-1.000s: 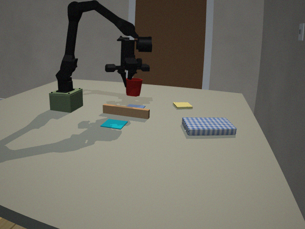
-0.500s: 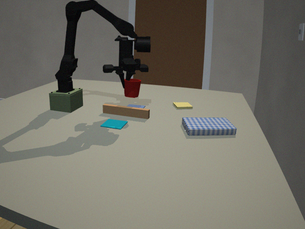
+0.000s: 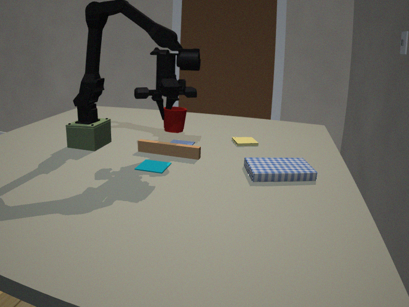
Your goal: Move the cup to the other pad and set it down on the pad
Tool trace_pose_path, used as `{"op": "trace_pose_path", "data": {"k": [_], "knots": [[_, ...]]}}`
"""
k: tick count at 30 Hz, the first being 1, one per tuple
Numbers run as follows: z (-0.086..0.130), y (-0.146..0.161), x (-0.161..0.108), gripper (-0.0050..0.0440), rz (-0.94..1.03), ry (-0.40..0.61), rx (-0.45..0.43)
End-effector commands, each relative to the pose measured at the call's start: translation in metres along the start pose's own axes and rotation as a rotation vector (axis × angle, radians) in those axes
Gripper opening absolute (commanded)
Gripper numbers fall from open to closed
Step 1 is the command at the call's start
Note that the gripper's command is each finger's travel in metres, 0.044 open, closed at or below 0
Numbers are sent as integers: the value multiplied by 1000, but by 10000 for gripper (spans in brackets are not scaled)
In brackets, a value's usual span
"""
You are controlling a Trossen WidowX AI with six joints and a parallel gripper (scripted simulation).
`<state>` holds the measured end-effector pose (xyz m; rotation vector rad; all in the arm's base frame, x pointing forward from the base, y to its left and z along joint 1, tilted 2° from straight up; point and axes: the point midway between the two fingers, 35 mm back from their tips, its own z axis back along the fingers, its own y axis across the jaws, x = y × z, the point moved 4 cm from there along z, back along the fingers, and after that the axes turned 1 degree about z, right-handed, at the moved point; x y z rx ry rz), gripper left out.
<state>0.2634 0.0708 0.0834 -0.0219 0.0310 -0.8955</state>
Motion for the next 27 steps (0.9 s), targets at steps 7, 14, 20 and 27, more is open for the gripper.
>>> {"op": "trace_pose_path", "data": {"k": [7,14,20,27], "knots": [[5,-9,18,0,2,-11,18],[6,-14,27,0,2,-12,17],[6,-20,37,0,2,-13,17],[6,-27,48,0,2,-13,16]]}}
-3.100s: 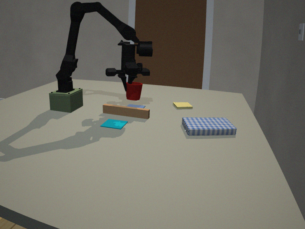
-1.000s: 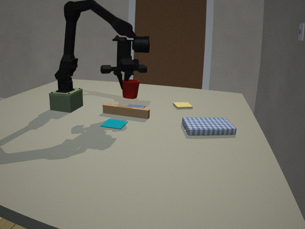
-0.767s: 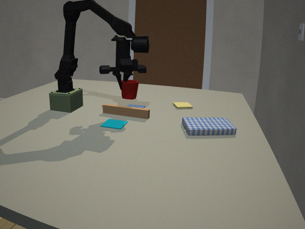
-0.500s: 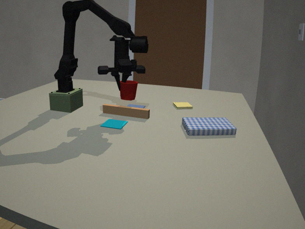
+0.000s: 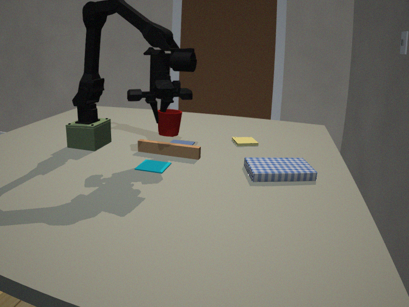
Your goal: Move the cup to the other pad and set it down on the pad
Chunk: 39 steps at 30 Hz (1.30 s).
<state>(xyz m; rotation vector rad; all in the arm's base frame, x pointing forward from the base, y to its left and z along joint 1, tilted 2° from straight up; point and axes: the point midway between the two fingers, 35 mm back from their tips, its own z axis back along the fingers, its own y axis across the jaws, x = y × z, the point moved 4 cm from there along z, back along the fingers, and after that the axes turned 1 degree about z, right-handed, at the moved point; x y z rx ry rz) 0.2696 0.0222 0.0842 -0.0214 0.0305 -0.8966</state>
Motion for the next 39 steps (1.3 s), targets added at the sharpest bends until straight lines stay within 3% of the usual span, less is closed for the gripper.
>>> {"op": "trace_pose_path", "data": {"k": [1,39], "knots": [[6,-3,8,0,3,-13,16],[8,-39,63,0,3,-17,13]]}}
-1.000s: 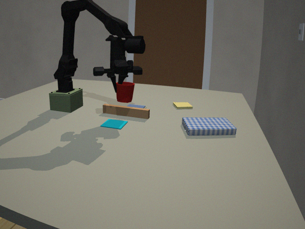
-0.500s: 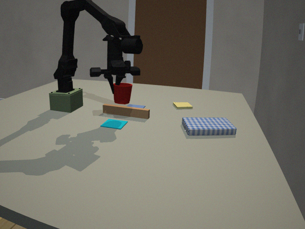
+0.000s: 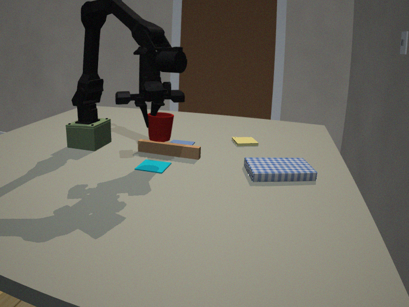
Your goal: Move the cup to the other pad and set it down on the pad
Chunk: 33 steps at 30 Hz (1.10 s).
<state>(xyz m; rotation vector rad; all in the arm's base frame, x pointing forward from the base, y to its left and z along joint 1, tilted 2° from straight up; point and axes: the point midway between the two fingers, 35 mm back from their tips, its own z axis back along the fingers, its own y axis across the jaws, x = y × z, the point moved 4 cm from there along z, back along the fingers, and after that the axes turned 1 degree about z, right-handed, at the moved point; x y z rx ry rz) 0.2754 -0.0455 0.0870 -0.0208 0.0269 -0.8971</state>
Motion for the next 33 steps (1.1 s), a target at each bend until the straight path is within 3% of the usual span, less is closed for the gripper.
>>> {"op": "trace_pose_path", "data": {"k": [1,21,33], "knots": [[5,-2,8,0,4,-15,11],[5,-24,37,0,3,-17,9],[-15,-24,39,0,3,-17,9]]}}
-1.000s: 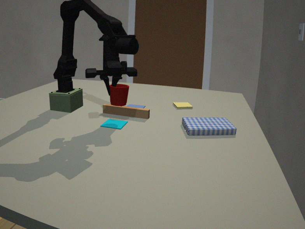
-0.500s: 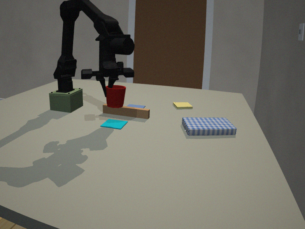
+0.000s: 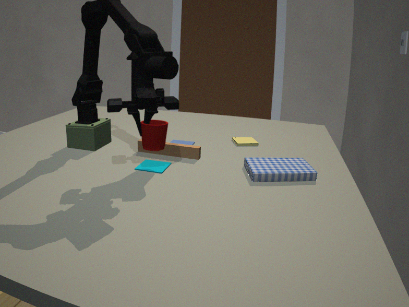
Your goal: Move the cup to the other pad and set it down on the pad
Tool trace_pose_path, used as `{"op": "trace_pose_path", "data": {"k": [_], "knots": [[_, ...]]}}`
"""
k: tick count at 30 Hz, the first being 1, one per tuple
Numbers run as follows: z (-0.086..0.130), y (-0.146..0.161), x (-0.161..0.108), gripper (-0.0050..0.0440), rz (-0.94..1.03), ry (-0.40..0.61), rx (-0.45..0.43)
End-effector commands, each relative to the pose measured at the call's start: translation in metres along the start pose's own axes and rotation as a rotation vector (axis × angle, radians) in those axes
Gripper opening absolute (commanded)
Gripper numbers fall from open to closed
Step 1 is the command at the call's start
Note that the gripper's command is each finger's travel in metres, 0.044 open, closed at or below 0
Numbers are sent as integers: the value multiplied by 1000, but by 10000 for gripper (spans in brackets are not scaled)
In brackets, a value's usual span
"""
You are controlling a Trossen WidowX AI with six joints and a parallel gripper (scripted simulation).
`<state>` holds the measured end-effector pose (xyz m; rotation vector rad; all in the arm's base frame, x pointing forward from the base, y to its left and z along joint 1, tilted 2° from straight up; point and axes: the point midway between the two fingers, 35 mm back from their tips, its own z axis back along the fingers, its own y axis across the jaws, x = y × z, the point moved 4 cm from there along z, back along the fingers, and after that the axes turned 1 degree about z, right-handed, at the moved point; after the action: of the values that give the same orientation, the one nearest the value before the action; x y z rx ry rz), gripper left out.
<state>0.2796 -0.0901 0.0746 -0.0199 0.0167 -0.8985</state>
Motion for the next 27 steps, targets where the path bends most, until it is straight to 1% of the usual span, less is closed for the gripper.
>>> {"op": "trace_pose_path", "data": {"k": [1,14,19,26,27], "knots": [[-5,0,2,0,5,-8,4],[-38,-2,2,0,5,-8,4],[-41,-2,2,0,5,-8,4],[-41,-2,2,0,5,-8,4],[-39,-1,3,0,0,-13,9]]}}
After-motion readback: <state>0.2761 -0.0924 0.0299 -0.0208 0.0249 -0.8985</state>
